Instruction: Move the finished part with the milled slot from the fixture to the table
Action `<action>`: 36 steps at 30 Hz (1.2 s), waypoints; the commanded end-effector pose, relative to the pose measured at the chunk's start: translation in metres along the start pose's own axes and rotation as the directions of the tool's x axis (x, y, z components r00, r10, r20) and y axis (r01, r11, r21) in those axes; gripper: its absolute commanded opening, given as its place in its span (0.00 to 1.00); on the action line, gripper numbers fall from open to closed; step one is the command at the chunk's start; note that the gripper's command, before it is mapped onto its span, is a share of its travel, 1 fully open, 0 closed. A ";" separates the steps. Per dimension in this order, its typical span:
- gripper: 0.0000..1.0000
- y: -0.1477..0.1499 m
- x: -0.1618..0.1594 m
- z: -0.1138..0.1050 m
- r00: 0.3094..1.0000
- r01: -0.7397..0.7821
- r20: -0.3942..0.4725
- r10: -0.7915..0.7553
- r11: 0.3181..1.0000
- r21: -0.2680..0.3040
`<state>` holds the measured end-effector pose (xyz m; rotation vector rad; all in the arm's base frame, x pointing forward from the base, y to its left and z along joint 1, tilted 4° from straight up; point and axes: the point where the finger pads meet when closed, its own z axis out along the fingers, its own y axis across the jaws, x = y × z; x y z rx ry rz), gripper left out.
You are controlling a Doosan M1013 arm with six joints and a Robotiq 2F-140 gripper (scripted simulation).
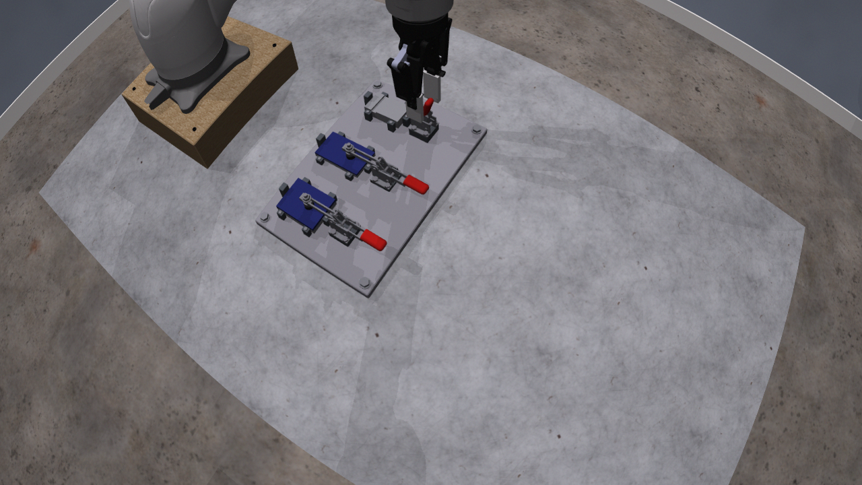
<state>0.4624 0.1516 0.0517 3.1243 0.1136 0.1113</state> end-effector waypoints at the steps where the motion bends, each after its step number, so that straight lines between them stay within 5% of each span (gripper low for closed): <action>1: 0.28 0.001 0.001 -0.011 1.000 0.000 -0.002 0.000 1.000 -0.002; 15: 0.28 0.001 0.001 -0.039 1.000 0.000 -0.002 0.000 1.000 -0.003; 36: 0.28 -0.001 0.001 -0.042 1.000 0.002 0.000 -0.002 1.000 0.001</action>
